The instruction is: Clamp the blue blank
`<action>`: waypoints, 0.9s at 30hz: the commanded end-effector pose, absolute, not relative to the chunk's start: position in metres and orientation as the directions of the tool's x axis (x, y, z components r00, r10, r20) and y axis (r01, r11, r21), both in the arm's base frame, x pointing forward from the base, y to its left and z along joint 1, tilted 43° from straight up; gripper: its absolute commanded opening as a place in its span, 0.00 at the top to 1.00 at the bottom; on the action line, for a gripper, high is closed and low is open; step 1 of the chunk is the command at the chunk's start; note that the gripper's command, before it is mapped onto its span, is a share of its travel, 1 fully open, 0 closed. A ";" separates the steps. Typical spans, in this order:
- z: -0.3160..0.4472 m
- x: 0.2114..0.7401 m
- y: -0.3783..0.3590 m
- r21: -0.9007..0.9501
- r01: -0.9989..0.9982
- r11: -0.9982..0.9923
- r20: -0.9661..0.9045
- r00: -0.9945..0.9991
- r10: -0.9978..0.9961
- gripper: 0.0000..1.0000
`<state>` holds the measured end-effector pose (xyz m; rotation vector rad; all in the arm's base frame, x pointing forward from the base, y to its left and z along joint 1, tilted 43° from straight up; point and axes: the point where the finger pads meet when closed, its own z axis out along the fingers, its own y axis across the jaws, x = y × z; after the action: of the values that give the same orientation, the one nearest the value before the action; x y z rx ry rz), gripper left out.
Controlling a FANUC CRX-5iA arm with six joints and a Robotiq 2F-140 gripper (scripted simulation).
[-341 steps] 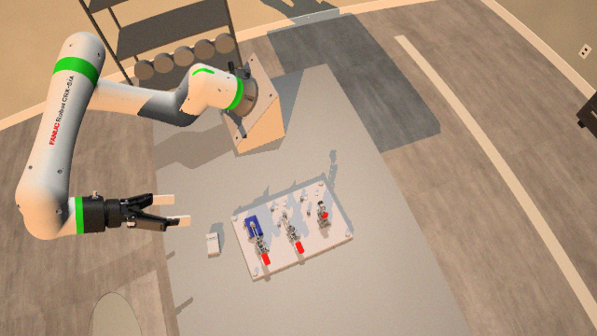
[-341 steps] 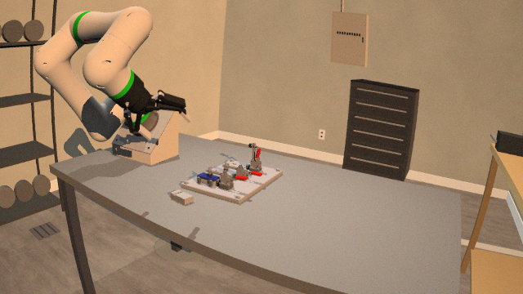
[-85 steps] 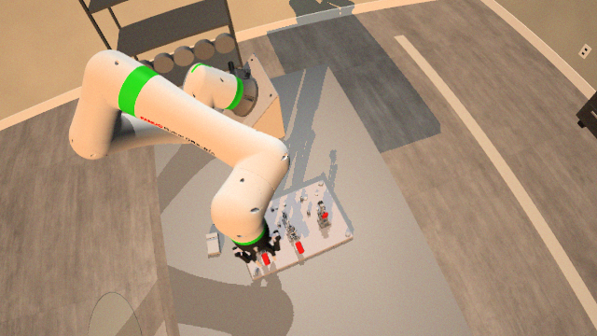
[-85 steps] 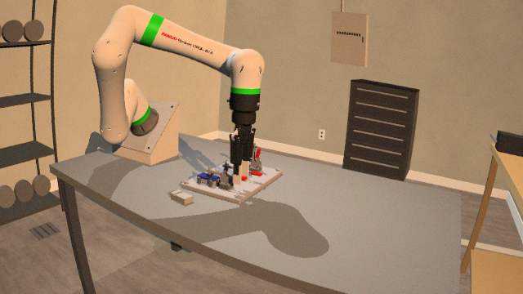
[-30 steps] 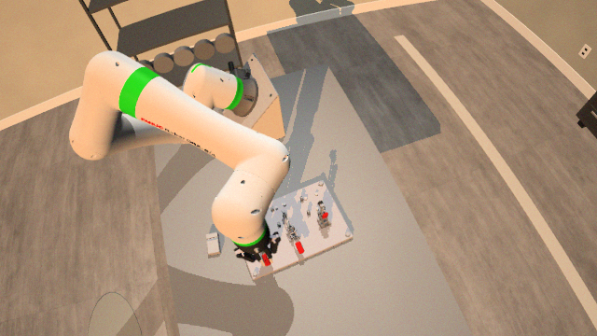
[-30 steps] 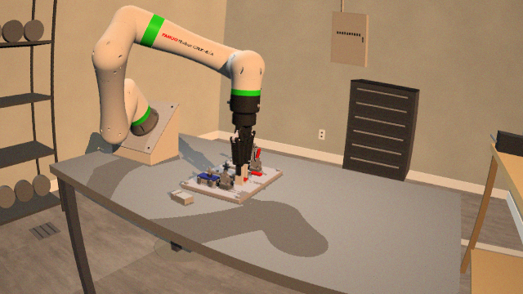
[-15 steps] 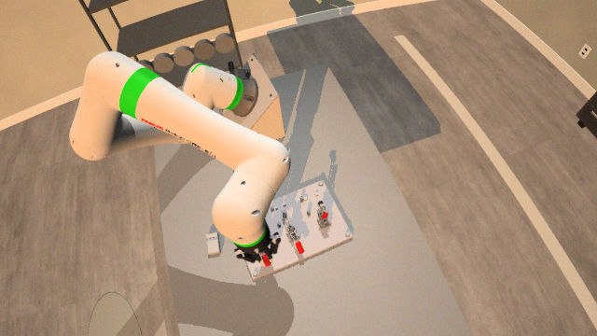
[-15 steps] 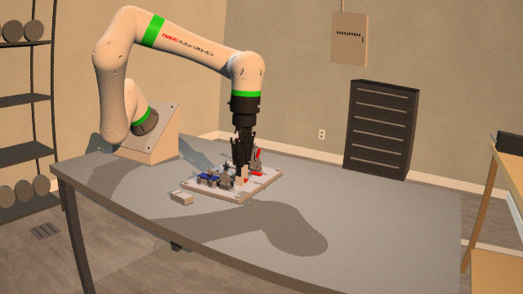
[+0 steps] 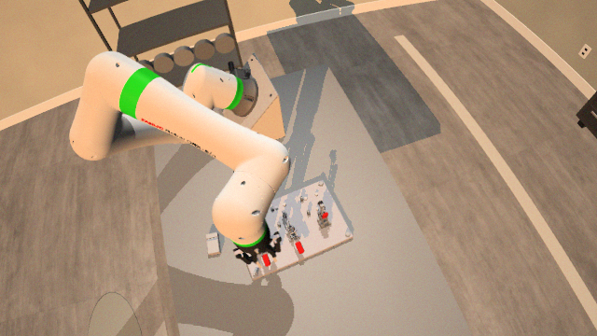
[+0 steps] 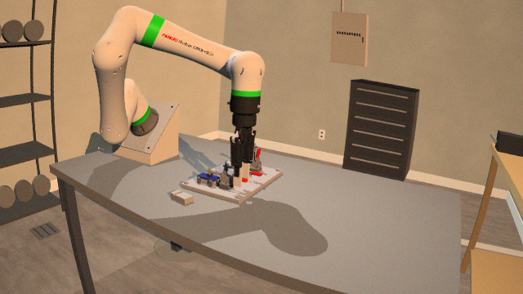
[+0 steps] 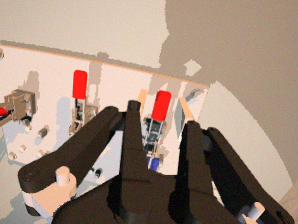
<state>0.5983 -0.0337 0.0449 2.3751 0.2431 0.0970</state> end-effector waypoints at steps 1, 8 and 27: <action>0.045 0.598 -0.033 0.686 0.147 -0.712 0.001 0.979 0.203 0.72; 0.045 0.598 -0.033 0.686 0.147 -0.712 0.001 0.979 0.203 0.72; 0.080 0.592 -0.001 0.686 0.147 -0.712 0.001 0.979 0.203 0.72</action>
<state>0.5929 -0.0073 0.0734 2.3753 0.2434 0.0975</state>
